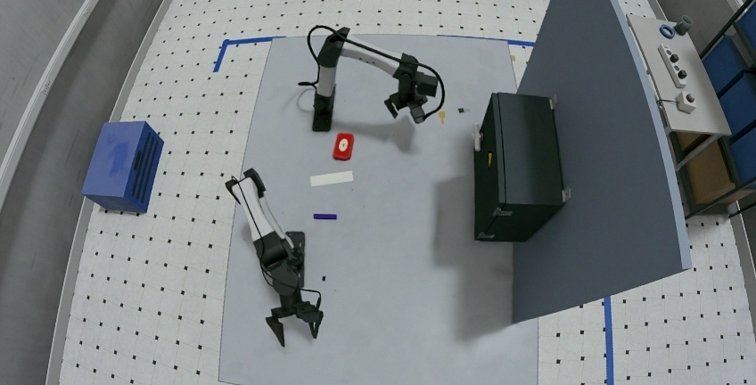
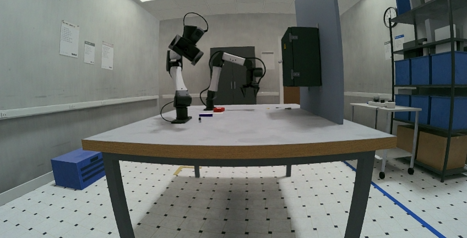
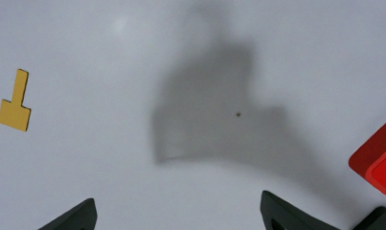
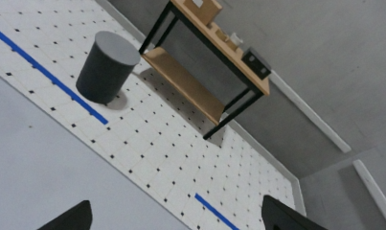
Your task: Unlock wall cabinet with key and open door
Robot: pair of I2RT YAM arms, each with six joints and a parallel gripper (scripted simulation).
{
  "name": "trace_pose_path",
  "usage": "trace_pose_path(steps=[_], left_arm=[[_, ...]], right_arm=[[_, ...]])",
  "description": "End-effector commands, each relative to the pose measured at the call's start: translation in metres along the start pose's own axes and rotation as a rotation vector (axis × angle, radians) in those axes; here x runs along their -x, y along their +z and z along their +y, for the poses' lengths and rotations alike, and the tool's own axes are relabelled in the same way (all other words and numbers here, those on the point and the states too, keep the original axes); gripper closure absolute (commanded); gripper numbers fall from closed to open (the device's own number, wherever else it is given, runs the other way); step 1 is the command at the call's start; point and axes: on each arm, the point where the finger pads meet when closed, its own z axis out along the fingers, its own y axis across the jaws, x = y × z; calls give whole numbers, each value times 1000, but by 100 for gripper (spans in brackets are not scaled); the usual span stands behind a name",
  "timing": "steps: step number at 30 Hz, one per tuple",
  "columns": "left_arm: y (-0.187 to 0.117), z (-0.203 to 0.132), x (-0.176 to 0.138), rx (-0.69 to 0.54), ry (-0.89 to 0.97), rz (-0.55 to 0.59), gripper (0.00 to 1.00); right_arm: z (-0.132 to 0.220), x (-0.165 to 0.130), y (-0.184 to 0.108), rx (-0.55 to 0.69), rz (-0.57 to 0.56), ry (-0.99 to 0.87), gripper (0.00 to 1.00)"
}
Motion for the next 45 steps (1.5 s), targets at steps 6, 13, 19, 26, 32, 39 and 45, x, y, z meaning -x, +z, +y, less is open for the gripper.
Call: trace_pose_path(steps=[6, 13, 19, 26, 32, 39, 45], left_arm=[[-4, 1, 1, 9, 2, -10, 0], [-4, 1, 1, 9, 2, -10, 0], [-4, 2, 5, 8, -6, -29, 0], [-41, -15, 10, 28, -84, -230, 0], [-106, -38, 8, 96, -187, -505, 0], [-163, -54, 5, 171, -281, -745, 0], [-228, -71, -2, 286, -392, -1004, 0]], right_arm=[[-4, 5, -2, -10, -14, 8, 0], [-4, 5, -2, -10, -14, 8, 0], [-4, 5, -2, -10, -14, 8, 0], [-4, 5, -2, -10, -14, 8, 0], [-4, 5, -2, -10, -14, 8, 0], [-4, 5, -2, -10, -14, 8, 0], [-4, 5, -2, -10, -14, 8, 0]])
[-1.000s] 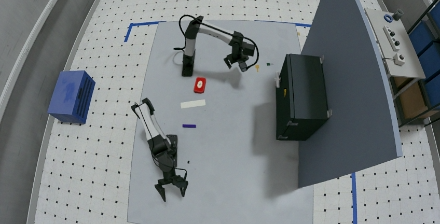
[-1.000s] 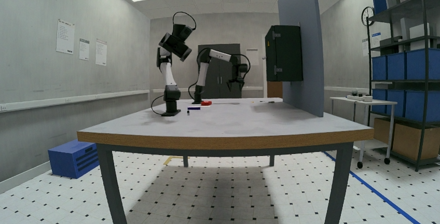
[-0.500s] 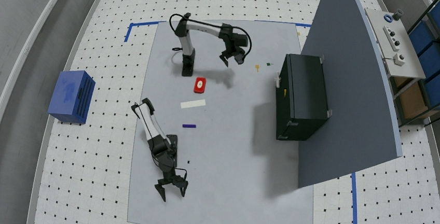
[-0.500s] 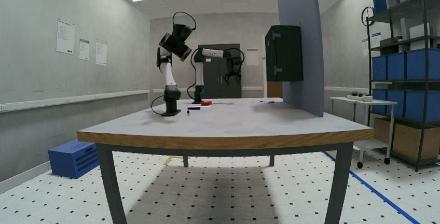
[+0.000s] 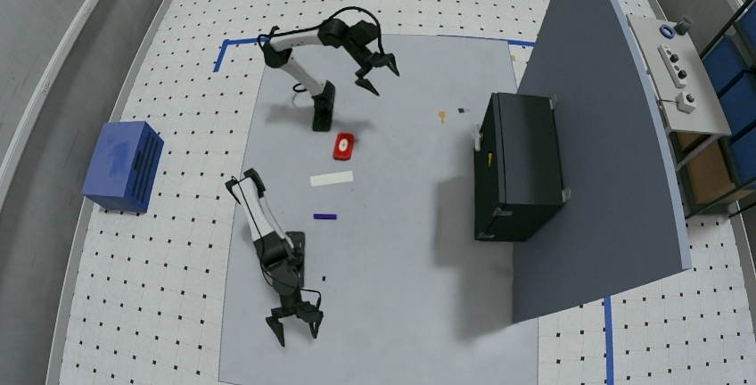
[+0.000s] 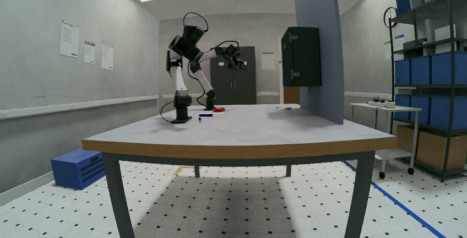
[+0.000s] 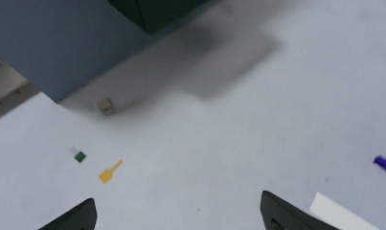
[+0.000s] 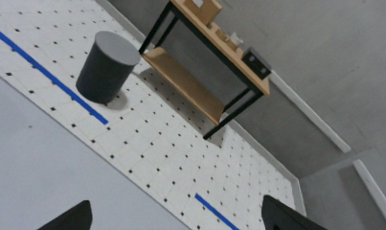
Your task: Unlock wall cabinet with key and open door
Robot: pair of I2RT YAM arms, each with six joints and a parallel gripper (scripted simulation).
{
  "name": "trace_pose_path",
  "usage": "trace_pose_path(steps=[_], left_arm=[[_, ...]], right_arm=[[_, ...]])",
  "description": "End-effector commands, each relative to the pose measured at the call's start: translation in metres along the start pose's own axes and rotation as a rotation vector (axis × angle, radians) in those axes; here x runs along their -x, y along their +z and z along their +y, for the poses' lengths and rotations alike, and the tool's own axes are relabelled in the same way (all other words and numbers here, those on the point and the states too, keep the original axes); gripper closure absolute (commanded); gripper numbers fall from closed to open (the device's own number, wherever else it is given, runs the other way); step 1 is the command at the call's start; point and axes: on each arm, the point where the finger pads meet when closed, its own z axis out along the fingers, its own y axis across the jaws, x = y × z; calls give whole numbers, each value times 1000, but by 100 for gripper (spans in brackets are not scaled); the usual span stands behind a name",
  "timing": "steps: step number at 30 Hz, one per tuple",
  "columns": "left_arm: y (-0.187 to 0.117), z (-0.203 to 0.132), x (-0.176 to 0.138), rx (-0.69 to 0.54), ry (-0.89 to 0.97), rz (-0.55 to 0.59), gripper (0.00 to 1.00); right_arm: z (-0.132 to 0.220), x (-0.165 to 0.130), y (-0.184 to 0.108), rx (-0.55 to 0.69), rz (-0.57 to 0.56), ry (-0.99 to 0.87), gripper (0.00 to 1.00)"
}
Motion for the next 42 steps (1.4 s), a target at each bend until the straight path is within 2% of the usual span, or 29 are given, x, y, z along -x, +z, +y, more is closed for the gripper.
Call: trace_pose_path(steps=[1, 4, 6, 11, 17, 26, 42], left_arm=[[-20, 0, 26, 79, -126, -177, 0], [-42, -4, 42, 124, -158, -284, 0], [-42, -4, 42, 124, -158, -284, 0], [-66, -12, 59, 159, -184, -405, 0], [-82, -22, 70, 161, -194, -487, 0], [-82, -32, 71, 129, -178, -489, 0], [-82, -30, 75, 133, -179, -489, 0]], right_arm=[[-4, 5, -2, -10, -14, 8, 0], [-4, 5, -2, -10, -14, 8, 0], [-4, 5, -2, -10, -14, 8, 0], [-4, 5, -2, -10, -14, 8, 0], [-4, 5, -2, -10, -14, 8, 0], [-4, 5, -2, -10, -14, 8, 0], [-4, 5, -2, -10, -14, 8, 0]])
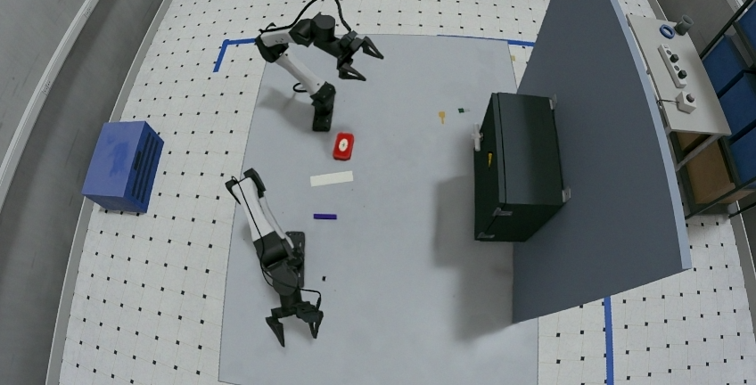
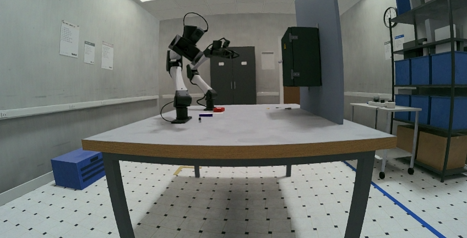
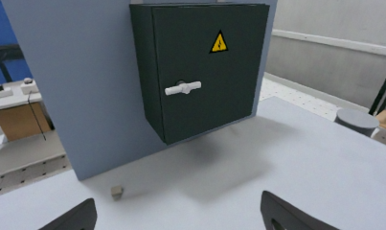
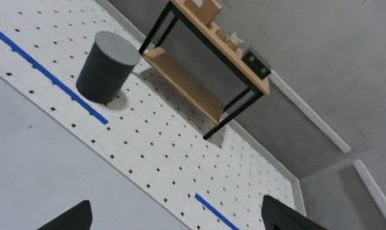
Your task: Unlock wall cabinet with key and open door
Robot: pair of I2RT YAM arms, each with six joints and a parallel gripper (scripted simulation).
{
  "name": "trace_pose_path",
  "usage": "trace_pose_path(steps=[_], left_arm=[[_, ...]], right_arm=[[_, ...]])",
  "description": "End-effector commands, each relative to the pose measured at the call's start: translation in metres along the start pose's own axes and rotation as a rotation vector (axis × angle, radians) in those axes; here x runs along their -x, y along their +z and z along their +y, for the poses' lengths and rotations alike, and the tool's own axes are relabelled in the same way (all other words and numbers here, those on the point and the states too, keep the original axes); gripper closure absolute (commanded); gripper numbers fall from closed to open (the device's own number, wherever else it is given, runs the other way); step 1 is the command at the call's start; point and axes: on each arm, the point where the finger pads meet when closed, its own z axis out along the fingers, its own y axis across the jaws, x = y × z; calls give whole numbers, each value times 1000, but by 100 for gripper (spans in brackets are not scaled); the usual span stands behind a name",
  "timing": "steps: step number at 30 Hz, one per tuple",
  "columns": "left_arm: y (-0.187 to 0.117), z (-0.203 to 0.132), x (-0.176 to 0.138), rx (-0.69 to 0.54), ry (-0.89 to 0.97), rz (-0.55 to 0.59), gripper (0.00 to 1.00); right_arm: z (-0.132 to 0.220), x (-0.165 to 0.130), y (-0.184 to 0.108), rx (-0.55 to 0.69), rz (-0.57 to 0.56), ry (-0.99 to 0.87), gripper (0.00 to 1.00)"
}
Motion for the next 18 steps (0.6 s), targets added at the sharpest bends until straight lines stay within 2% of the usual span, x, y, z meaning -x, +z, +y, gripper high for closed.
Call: trace_pose_path(steps=[1, 5, 8, 13, 15, 18], left_arm=[[2, 0, 0, 1, -10, -1, 0], [2, 0, 0, 1, -10, -1, 0], [2, 0, 0, 1, -10, -1, 0], [2, 0, 0, 1, -10, -1, 0], [2, 0, 0, 1, -10, -1, 0], [2, 0, 0, 1, -10, -1, 0]], right_arm=[[-4, 5, -2, -10, -14, 8, 0], [2, -1, -10, 28, 17, 9, 0], [16, -5, -28, 92, 51, 1, 0], [37, 13, -66, 205, 10, -3, 0], [37, 13, -66, 205, 10, -3, 0], [49, 24, -84, 267, -12, -9, 0]])
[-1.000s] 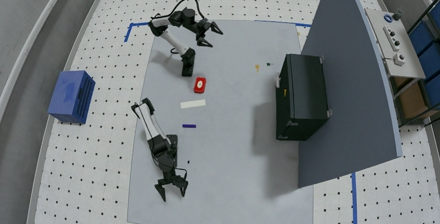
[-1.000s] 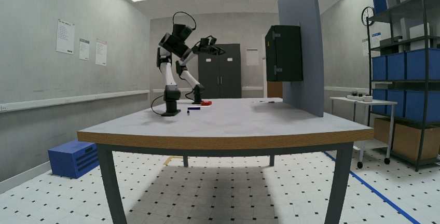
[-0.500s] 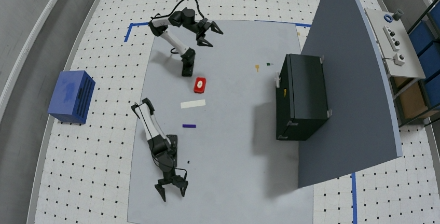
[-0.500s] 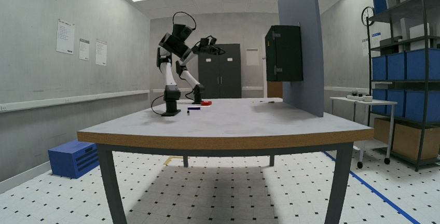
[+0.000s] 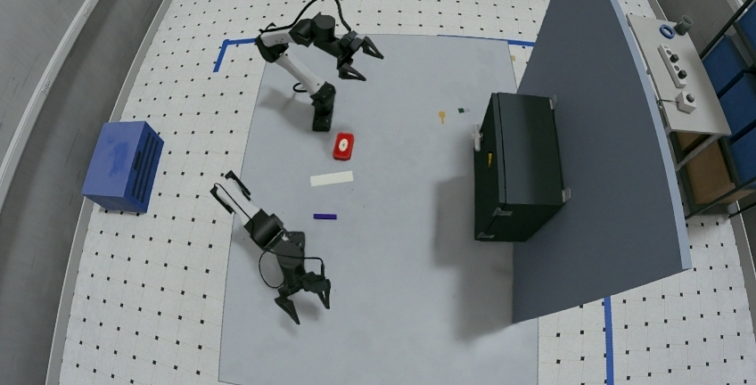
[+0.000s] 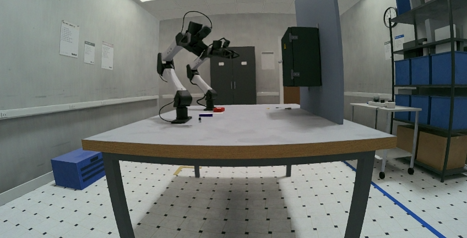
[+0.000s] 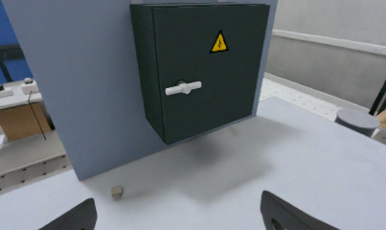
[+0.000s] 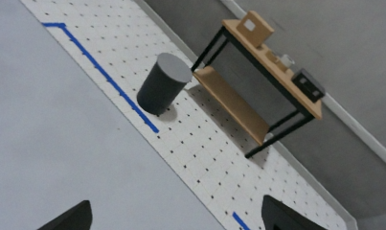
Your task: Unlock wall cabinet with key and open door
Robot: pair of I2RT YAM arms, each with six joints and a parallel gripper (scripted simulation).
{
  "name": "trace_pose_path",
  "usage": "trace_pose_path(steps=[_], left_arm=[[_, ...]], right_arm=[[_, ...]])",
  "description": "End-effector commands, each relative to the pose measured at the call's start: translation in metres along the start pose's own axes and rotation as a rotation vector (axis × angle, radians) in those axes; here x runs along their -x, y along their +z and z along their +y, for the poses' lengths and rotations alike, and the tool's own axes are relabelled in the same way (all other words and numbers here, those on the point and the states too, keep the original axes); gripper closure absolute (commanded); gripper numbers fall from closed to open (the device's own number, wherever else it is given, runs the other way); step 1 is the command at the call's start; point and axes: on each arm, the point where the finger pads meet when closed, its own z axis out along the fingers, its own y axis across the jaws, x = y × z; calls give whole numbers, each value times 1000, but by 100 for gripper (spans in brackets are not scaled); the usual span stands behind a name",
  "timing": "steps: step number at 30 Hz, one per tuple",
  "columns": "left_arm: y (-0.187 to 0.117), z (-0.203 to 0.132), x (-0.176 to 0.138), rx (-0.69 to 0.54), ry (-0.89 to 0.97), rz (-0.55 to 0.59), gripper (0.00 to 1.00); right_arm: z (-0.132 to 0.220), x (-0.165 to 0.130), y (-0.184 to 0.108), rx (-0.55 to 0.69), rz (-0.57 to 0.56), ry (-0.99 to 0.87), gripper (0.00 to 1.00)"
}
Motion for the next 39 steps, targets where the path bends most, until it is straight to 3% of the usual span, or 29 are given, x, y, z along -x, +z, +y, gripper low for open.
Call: trace_pose_path(steps=[1, 12, 14, 18, 23, 27, 39], left_arm=[[2, -1, 0, 0, -10, -1, 0], [2, -1, 0, 0, -10, -1, 0], [2, -1, 0, 0, -10, -1, 0], [2, -1, 0, 0, -10, -1, 0], [2, -1, 0, 0, -10, -1, 0], [2, -1, 0, 0, -10, -1, 0], [2, -1, 0, 0, -10, -1, 0]], right_arm=[[18, 1, -15, 57, 46, 13, 0], [85, 54, -71, 356, -84, -13, 0], [85, 54, -71, 356, -84, -13, 0], [133, 88, -110, 573, -162, -27, 0], [215, 143, -194, 955, -287, -84, 0], [262, 171, -245, 1170, -352, -125, 0], [333, 212, -308, 1437, -428, -186, 0]])
